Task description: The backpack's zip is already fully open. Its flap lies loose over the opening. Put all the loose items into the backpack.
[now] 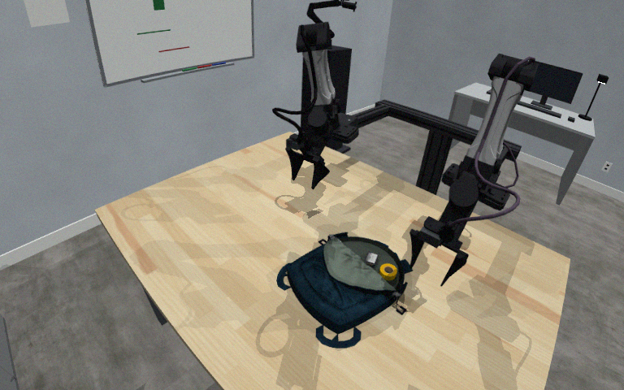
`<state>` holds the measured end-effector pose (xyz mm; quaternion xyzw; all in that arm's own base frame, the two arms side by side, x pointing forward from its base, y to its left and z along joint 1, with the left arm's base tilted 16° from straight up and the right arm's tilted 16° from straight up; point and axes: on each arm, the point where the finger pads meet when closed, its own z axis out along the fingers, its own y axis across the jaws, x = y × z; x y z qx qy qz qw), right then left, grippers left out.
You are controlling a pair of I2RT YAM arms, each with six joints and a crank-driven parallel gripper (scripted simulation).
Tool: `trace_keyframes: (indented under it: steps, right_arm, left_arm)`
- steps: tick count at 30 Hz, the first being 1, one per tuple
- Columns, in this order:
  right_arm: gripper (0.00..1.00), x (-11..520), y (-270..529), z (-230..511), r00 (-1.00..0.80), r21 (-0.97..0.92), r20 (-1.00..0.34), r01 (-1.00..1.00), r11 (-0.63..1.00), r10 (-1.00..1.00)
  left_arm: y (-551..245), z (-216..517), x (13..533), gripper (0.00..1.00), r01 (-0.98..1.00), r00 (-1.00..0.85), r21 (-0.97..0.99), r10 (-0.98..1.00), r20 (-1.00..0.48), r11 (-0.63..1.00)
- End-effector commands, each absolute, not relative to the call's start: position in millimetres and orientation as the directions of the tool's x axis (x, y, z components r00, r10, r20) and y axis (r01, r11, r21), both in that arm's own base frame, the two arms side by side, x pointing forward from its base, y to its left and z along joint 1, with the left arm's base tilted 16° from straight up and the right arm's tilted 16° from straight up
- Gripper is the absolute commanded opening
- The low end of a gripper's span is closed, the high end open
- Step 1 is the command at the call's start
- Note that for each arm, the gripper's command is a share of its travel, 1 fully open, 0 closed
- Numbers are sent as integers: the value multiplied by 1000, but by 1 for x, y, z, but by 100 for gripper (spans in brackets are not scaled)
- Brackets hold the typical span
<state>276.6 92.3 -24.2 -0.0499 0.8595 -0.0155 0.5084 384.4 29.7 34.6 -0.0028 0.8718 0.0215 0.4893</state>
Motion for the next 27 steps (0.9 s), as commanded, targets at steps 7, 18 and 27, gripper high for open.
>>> trace_keyframes:
  steps: [7, 18, 27]
  right_arm:
    - [90, 314, 65, 2, -482, -74, -868, -120, 990, -123]
    - [90, 367, -1, 27, -502, -58, -862, -32, 998, -66]
    - [90, 393, -30, 43, -497, -49, -867, 8, 999, -38]
  left_arm:
    - [27, 44, 392, 90, -21, -499, 37, 21, -867, 999]
    - [27, 44, 392, 90, -21, -499, 37, 21, -867, 999]
    - [27, 44, 393, 90, -21, -499, 37, 21, -867, 999]
